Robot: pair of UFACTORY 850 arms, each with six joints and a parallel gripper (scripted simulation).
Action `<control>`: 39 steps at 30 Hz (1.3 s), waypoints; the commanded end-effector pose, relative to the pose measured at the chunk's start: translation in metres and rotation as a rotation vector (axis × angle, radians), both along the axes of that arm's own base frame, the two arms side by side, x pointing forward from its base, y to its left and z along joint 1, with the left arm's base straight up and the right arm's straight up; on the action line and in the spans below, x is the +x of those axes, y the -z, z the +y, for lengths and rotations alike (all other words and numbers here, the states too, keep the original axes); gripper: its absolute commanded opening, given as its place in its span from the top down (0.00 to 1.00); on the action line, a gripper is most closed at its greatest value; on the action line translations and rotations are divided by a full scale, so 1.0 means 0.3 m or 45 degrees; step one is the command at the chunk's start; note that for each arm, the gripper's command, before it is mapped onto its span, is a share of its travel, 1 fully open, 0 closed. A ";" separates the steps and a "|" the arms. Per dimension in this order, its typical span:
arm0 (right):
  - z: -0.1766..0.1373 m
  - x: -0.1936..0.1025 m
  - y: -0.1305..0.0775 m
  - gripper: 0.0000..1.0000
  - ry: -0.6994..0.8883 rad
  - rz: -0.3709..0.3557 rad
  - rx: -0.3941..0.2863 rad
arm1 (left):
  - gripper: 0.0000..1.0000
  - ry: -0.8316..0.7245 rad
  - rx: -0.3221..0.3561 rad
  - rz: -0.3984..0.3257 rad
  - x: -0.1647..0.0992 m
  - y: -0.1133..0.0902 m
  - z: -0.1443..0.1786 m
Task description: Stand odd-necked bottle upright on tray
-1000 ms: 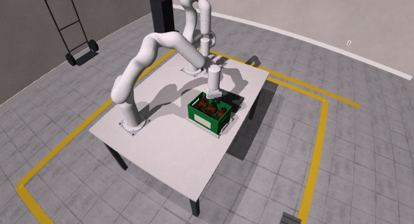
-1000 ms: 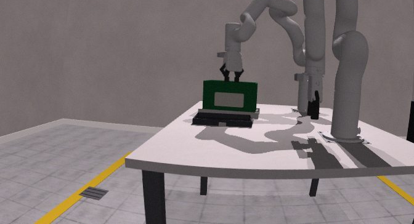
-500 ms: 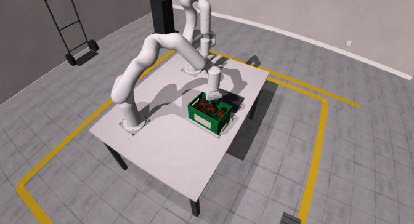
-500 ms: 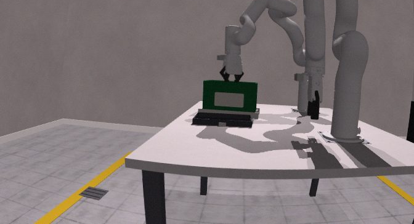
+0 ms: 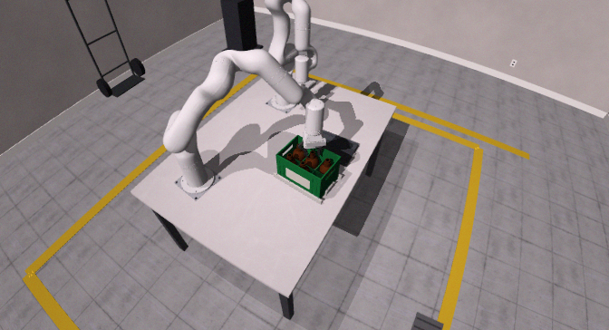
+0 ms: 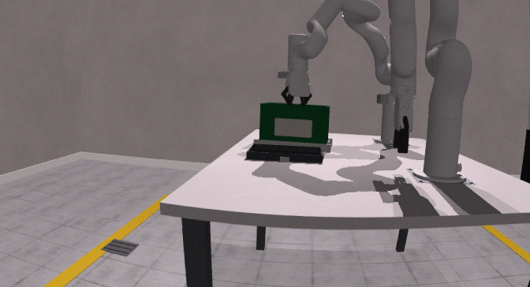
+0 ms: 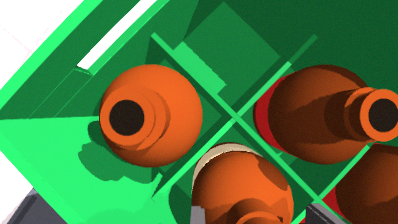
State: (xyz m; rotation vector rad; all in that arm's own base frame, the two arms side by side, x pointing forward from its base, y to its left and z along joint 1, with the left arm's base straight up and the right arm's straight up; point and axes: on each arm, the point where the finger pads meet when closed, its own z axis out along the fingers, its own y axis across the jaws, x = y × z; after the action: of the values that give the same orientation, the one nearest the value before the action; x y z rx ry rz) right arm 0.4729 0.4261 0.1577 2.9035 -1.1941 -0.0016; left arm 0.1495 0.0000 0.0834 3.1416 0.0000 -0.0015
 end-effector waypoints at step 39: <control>0.002 0.002 -0.003 1.00 0.000 -0.002 0.002 | 0.00 0.000 0.000 -0.001 0.002 0.000 0.000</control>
State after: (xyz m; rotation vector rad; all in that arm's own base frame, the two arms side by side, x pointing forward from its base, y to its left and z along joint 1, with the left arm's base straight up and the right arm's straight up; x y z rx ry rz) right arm 0.4729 0.4261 0.1576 2.9036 -1.1941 -0.0015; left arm 0.1495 0.0000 0.0834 3.1416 0.0000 -0.0015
